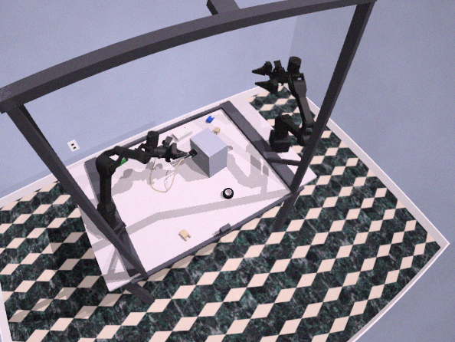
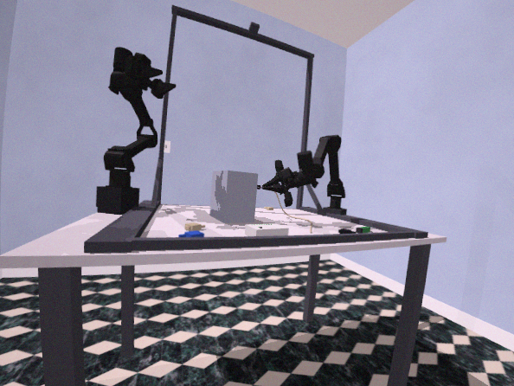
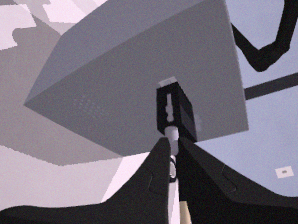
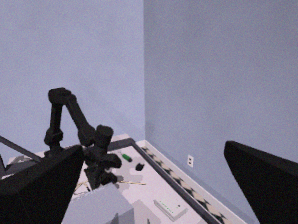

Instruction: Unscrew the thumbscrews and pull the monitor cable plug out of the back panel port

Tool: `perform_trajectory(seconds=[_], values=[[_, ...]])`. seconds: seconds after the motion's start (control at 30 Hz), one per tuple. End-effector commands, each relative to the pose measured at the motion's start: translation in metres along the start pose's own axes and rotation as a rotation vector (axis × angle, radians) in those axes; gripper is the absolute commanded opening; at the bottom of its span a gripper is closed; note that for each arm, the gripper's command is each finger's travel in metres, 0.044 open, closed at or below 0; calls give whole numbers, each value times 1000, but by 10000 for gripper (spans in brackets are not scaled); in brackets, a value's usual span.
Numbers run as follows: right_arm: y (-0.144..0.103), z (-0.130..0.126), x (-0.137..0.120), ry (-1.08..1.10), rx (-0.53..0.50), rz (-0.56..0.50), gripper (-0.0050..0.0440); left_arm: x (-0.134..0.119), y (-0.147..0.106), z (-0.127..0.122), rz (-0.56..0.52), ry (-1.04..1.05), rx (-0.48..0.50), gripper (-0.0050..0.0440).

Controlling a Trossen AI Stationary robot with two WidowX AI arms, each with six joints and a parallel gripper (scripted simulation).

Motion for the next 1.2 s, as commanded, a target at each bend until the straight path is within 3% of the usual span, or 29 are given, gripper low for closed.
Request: perform_trajectory(seconds=[0.0,1.17], values=[[0,2,2,-4,3,0,440,7,-2,-5,-23,-4,-24,0],[0,2,2,-4,3,0,440,-1,1,12,-71,-284,-217,0]])
Point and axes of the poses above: on each arm, the point midway between the two fingers, 35 mm back from their tips, its own y axis out along the fingers, its own z axis across the jaws, x = y × z, the point moved 6 cm from there along -y, back along the fingers, and after that the axes turned 15 degrees about y, right-handed, at the moved point
